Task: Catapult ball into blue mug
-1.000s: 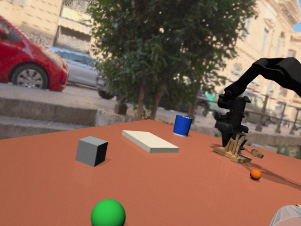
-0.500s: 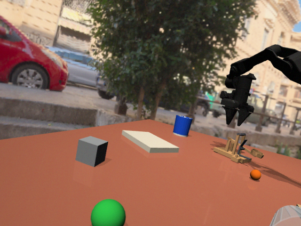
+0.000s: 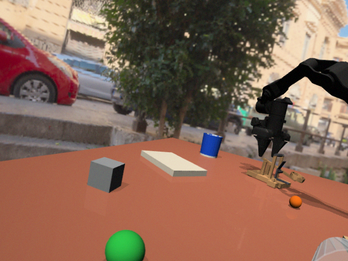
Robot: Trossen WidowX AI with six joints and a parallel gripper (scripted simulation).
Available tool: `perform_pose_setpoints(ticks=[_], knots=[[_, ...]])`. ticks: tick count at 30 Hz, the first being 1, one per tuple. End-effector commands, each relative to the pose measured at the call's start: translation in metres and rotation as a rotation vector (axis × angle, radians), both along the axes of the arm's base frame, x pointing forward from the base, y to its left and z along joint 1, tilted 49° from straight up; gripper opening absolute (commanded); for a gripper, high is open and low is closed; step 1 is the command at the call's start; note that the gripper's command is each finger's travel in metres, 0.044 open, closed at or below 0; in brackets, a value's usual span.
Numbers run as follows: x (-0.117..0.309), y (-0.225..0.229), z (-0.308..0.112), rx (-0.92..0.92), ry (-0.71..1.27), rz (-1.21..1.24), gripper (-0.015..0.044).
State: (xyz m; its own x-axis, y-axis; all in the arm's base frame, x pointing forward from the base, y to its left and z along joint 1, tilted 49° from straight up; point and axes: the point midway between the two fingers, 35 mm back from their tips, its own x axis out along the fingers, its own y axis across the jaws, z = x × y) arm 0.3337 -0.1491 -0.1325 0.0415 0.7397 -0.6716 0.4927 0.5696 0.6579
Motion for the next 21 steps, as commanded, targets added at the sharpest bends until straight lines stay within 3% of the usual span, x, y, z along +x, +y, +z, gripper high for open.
perform_pose_setpoints(ticks=[1, 21], knots=[[-0.001, 0.004, -0.004, 0.006, 0.003, -0.01, 0.044], [0.001, 0.028, -0.026, 0.007, 0.003, -0.01, 0.044]])
